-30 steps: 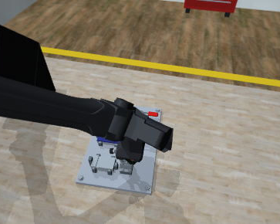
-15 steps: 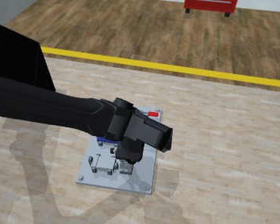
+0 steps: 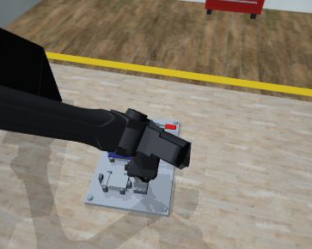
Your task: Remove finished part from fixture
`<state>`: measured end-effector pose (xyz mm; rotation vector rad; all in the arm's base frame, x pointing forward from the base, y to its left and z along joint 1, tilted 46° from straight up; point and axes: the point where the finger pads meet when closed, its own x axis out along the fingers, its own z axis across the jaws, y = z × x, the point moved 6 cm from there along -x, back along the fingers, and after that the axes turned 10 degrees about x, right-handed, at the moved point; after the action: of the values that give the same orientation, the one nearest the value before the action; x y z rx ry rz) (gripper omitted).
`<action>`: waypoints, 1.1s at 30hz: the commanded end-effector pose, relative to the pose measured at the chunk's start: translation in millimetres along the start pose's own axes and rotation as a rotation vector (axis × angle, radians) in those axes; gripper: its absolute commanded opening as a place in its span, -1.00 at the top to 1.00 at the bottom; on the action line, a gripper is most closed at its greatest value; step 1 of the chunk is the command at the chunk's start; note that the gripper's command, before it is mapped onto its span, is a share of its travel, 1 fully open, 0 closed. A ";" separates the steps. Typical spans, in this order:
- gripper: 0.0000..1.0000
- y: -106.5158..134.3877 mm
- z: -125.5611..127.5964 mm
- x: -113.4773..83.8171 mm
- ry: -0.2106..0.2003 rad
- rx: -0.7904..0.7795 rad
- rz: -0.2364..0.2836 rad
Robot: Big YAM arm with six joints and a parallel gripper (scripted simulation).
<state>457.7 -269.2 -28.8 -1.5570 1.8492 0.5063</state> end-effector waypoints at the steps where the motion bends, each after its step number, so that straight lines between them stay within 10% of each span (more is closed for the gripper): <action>1: 1.00 16.7 -10.1 -10.1 0.017 -0.007 0.030; 33: 1.00 24.8 -8.5 -17.5 0.022 -0.036 0.044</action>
<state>454.9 -268.9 -29.1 -1.5565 1.8567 0.5062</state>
